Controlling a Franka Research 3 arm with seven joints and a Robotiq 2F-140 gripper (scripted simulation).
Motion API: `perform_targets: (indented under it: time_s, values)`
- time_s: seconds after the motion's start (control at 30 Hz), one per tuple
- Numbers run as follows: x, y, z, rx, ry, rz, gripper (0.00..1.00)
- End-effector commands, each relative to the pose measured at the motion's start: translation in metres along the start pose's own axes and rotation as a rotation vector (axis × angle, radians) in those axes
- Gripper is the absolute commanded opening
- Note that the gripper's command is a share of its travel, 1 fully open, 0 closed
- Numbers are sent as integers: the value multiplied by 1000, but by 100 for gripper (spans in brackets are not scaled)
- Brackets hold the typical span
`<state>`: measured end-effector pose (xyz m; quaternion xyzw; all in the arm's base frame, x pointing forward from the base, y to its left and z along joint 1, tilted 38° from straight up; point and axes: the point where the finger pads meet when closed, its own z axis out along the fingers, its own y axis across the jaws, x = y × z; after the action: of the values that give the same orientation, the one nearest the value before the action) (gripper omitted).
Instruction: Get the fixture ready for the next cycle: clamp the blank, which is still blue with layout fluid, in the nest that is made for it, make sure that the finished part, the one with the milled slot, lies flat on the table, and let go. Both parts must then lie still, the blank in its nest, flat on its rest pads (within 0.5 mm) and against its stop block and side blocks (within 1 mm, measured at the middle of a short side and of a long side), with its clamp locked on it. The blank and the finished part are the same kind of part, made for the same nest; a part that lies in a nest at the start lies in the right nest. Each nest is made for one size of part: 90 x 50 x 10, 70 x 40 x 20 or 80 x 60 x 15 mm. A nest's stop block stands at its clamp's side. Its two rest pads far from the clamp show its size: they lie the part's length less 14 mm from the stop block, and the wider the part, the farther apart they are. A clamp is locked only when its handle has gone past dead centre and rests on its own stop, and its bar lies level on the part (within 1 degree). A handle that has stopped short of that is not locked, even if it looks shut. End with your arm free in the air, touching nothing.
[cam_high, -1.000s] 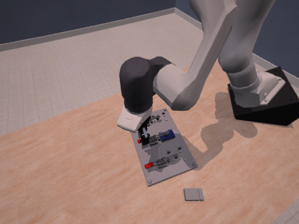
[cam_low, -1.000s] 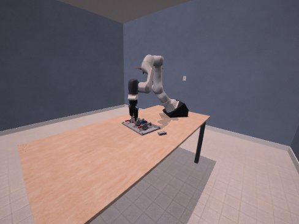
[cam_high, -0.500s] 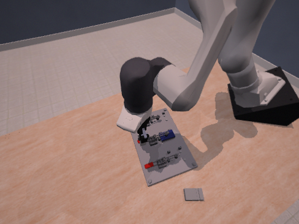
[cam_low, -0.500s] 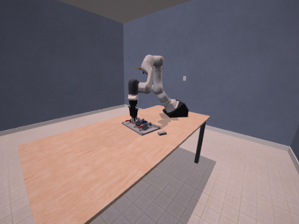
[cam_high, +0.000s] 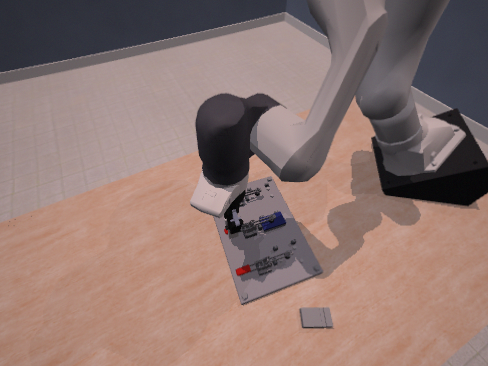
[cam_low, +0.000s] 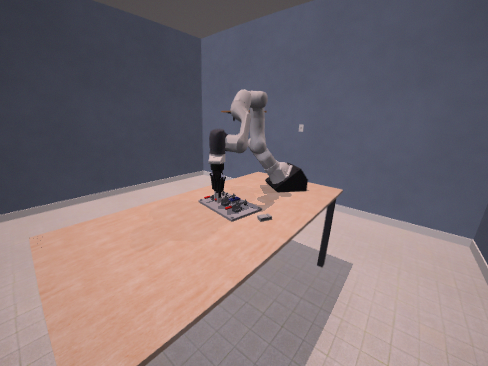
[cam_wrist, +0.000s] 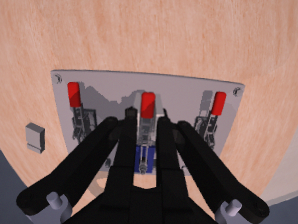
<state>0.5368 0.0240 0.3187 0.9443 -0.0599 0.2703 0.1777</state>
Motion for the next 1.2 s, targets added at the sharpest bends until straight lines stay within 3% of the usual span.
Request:
perform_targets:
  time_s: [0.0, 1.17]
  values:
    - [0, 0, 1, 0, 2, 5, 0]
    - [3, 0, 8, 0, 2, 5, 0]
